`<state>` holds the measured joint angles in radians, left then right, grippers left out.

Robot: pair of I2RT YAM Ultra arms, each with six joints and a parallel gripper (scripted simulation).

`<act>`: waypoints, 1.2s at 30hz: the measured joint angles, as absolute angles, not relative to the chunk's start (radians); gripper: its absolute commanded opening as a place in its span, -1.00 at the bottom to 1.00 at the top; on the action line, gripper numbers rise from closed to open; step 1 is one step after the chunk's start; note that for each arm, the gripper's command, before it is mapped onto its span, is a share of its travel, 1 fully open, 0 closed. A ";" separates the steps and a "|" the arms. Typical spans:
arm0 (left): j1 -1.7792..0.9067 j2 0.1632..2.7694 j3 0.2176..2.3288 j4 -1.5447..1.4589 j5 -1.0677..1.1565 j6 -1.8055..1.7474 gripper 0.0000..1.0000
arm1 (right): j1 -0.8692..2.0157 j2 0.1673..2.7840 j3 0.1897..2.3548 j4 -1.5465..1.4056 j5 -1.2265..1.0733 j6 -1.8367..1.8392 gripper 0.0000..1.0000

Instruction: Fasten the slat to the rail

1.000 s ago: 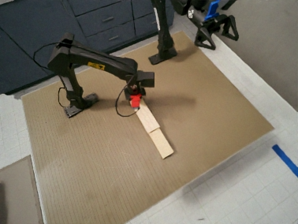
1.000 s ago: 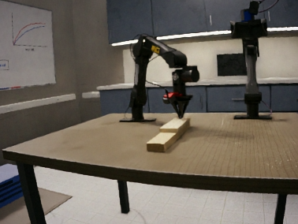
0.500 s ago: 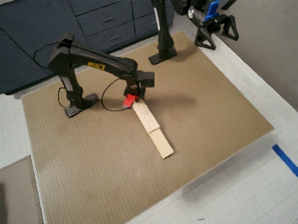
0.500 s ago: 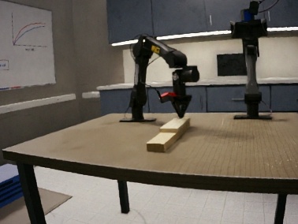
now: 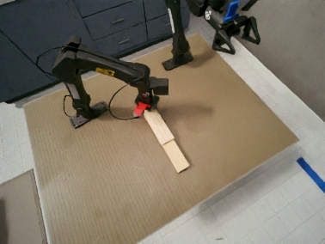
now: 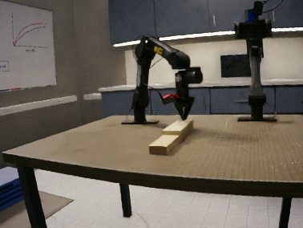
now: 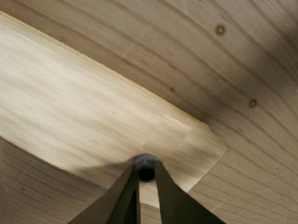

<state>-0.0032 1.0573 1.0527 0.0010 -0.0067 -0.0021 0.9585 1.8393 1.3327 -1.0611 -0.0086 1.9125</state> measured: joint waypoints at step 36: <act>-0.003 1.057 1.053 0.001 -0.007 -0.002 1.00 | 0.958 1.840 1.332 -1.060 -0.008 1.522 -0.32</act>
